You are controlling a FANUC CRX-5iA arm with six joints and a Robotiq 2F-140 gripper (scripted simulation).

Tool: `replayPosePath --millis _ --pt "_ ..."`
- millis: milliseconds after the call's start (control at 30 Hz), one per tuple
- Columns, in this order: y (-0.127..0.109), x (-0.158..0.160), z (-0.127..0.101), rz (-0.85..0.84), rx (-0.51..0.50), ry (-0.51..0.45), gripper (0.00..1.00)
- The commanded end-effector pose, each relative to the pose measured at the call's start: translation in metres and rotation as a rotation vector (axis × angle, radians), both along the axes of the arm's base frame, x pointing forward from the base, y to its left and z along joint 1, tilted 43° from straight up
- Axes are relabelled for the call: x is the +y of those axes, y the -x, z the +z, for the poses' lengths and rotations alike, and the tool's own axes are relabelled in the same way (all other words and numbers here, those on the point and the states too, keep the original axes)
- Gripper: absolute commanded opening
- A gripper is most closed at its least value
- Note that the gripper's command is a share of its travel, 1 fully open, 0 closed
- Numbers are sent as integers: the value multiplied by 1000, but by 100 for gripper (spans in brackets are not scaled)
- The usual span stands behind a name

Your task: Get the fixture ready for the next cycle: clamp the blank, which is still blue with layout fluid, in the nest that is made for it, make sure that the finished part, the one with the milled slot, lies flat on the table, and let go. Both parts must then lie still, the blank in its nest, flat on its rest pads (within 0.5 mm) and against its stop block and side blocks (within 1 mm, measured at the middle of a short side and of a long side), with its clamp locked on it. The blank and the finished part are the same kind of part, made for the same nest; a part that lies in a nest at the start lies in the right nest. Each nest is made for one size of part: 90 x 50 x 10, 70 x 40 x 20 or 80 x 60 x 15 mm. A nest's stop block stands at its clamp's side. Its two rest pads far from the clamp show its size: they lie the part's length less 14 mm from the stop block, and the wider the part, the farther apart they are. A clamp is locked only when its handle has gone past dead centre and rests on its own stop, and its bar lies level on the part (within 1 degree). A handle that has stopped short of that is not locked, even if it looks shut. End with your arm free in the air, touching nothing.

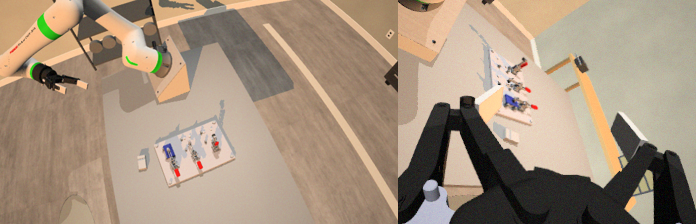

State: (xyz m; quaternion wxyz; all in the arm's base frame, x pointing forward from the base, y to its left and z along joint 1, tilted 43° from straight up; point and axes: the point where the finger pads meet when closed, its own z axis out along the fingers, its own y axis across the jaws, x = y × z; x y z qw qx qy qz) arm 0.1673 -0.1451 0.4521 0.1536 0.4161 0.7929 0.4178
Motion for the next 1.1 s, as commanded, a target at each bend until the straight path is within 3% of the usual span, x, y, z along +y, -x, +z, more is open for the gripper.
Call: replayPosePath --millis 0,700,1067 --pt "0 0 0 0 0 0 100" --pt "-1 0 -1 11 -4 8 100" --pt "-16 -6 -17 208 -75 141 100"
